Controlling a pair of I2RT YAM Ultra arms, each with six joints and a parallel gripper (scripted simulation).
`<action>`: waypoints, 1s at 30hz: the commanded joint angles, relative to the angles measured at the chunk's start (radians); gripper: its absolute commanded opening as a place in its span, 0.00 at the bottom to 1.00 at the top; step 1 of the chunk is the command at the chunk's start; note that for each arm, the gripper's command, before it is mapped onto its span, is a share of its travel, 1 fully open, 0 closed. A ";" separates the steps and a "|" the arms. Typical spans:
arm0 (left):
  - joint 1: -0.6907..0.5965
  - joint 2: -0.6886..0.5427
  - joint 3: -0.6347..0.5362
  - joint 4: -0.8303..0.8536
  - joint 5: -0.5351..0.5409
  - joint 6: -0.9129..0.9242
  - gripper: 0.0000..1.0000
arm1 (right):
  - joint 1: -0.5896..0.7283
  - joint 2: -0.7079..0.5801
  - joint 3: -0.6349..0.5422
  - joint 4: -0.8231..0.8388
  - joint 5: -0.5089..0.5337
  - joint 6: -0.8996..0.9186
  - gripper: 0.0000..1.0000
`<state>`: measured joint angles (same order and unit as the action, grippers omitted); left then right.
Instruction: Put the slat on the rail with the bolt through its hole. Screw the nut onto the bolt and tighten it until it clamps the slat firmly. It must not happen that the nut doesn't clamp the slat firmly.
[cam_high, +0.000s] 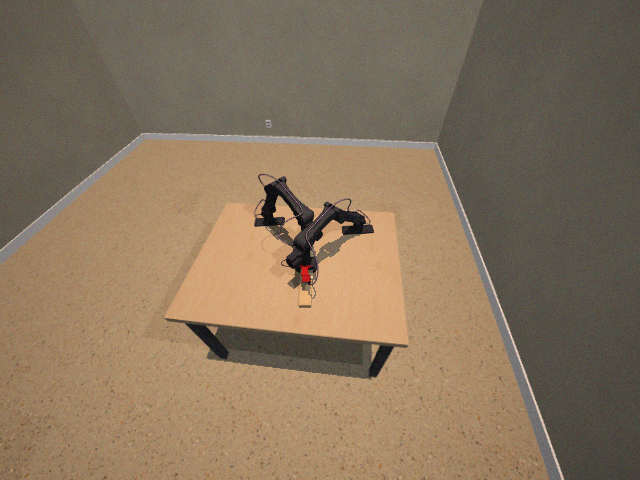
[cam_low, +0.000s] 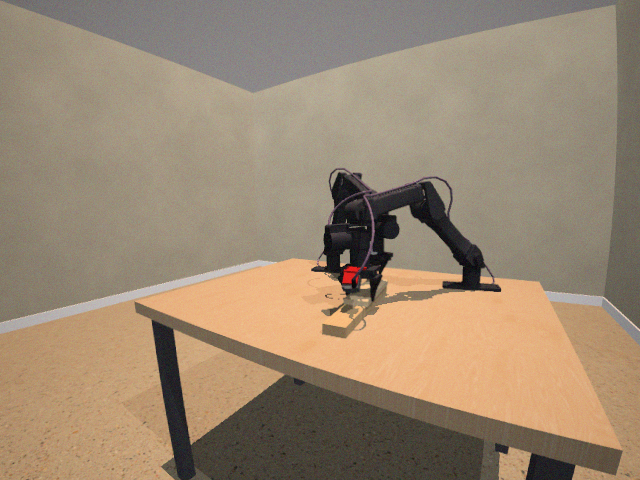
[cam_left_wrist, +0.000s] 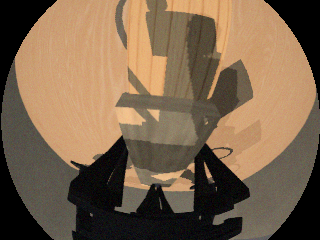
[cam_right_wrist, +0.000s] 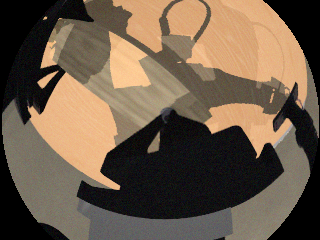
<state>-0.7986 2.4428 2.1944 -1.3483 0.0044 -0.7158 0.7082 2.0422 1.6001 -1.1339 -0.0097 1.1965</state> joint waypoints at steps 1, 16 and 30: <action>0.000 -0.010 0.004 0.000 0.000 0.000 0.72 | -0.006 -0.008 0.004 0.006 0.003 0.205 0.11; 0.000 -0.010 0.004 0.000 0.000 0.000 0.72 | -0.006 -0.009 0.003 0.006 0.004 0.697 0.11; 0.000 -0.010 0.004 0.000 0.000 0.000 0.72 | -0.003 -0.008 0.004 0.006 0.010 0.719 0.11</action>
<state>-0.7986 2.4428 2.1944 -1.3483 0.0044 -0.7158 0.7082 2.0422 1.6001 -1.1290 -0.0109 1.8992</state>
